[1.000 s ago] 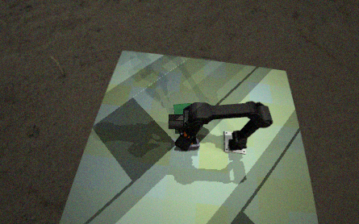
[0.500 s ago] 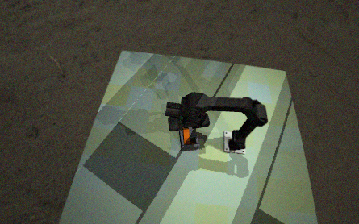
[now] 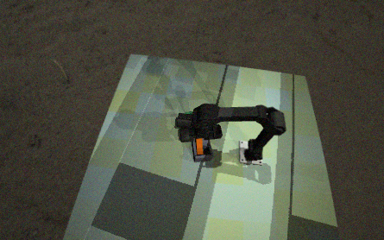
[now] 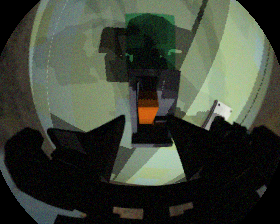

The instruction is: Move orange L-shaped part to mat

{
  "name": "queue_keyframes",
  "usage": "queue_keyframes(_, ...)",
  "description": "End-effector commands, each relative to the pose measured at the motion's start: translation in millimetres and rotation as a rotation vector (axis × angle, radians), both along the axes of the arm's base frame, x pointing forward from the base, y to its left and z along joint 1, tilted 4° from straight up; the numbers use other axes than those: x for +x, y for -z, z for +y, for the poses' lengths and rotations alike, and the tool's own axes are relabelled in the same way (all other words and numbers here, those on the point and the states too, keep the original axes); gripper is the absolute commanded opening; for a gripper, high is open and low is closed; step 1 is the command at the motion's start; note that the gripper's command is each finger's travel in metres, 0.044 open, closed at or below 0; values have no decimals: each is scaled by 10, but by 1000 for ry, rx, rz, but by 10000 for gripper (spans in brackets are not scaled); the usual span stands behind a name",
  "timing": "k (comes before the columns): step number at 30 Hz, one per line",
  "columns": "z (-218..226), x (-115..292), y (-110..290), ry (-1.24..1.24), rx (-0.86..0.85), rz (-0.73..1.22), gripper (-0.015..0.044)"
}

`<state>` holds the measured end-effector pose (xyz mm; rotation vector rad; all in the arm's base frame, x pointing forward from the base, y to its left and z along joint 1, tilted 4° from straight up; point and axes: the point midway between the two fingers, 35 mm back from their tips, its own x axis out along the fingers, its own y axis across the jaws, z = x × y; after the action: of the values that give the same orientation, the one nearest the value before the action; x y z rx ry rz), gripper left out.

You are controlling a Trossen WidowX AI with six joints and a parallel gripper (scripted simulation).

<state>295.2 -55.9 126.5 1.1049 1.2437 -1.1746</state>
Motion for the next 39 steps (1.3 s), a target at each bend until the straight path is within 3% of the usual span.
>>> queue_keyframes(1, -8, -11, 75, 4, -3, 7, 280)
queue_keyframes(26, -21, -31, 454, 4, -3, 7, 280)
queue_keyframes(30, -15, -18, 415, 6, 0, 3, 175)
queue_keyframes(39, -15, -18, 415, 6, 0, 3, 115)
